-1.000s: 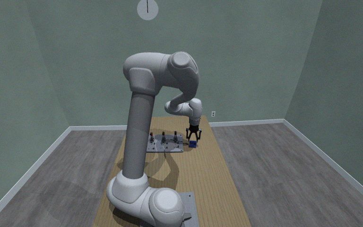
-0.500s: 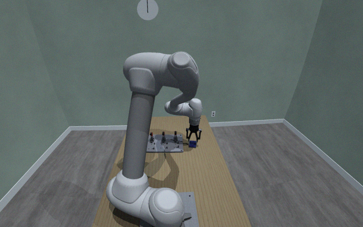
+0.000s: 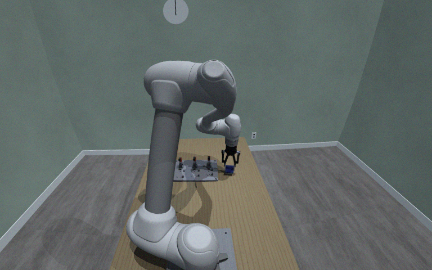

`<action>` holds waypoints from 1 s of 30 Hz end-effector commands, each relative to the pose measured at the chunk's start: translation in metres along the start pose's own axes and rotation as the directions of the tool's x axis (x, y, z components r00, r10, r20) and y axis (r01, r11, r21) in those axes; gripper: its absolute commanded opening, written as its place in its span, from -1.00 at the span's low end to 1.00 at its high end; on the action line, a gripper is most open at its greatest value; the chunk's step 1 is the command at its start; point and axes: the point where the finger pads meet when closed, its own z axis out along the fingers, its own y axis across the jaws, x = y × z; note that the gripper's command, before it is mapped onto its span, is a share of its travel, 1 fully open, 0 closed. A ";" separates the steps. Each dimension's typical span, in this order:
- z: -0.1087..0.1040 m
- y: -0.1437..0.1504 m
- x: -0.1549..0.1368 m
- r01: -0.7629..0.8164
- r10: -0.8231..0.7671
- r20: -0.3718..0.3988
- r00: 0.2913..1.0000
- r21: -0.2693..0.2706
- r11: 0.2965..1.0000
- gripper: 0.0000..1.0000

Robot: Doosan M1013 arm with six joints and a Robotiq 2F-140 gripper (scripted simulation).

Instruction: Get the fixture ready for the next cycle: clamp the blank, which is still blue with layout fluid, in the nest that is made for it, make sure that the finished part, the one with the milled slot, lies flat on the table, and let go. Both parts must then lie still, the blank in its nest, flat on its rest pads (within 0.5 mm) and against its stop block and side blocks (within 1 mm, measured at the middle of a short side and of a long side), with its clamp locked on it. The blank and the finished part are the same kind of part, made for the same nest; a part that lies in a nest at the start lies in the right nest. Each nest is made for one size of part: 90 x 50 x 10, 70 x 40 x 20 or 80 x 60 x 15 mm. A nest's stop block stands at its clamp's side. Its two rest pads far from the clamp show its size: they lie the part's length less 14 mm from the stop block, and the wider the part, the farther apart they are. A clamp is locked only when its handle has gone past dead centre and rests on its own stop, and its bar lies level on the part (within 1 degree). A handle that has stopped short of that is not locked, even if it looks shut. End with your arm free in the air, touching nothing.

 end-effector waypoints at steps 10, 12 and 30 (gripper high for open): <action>-0.047 0.000 0.000 0.000 0.000 0.000 1.000 0.000 1.000 -1.00; -0.057 0.000 0.000 0.000 0.000 0.000 1.000 0.000 1.000 -1.00; -0.098 0.000 0.000 0.000 0.000 0.000 1.000 0.000 1.000 -1.00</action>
